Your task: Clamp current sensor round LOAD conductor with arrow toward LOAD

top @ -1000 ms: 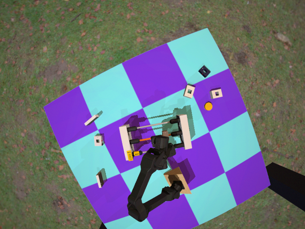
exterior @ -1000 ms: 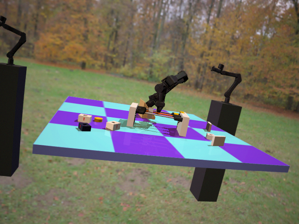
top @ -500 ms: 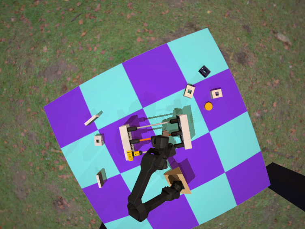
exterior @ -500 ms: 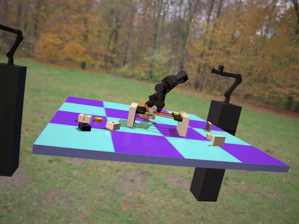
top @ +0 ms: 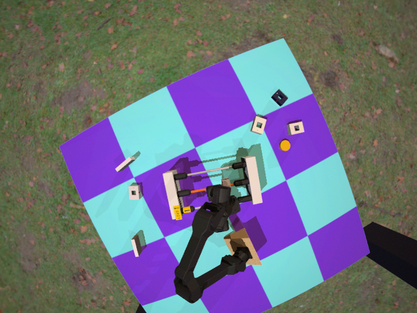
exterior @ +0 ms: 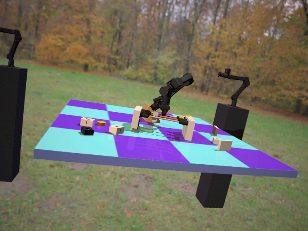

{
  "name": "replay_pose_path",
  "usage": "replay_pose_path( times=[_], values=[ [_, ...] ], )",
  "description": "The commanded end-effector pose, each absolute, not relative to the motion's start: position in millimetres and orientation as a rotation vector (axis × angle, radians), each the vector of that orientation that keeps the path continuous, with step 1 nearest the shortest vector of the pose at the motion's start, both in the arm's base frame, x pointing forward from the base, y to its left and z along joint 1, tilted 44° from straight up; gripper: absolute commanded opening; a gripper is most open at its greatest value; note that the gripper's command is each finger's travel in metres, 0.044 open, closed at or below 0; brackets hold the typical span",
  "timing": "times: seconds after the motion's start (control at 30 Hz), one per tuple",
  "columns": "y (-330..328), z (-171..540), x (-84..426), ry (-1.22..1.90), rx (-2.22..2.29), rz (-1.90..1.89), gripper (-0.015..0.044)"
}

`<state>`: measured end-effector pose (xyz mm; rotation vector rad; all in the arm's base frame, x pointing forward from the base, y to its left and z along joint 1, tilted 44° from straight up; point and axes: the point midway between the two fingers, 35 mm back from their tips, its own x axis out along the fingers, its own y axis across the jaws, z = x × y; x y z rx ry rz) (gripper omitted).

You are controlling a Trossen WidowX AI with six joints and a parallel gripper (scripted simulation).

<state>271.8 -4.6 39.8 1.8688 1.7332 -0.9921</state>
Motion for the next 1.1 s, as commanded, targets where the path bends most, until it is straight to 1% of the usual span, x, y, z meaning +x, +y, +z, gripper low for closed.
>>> replay_pose_path(
  times=[0.0, 0.37, 0.93, 1.07],
  values=[
    [-7.1, 42.2, 273.5, 1.719, 1.875, -0.982, 0.0000],
    [-4.6, 39.8, 271.8, 1.733, 1.869, -0.992, 0.0000],
    [-5.0, 40.2, 271.6, 1.721, 1.876, -0.988, 0.0440],
    [-4.7, 39.5, 271.6, 1.732, 1.869, -0.992, 0.0335]
  ],
)
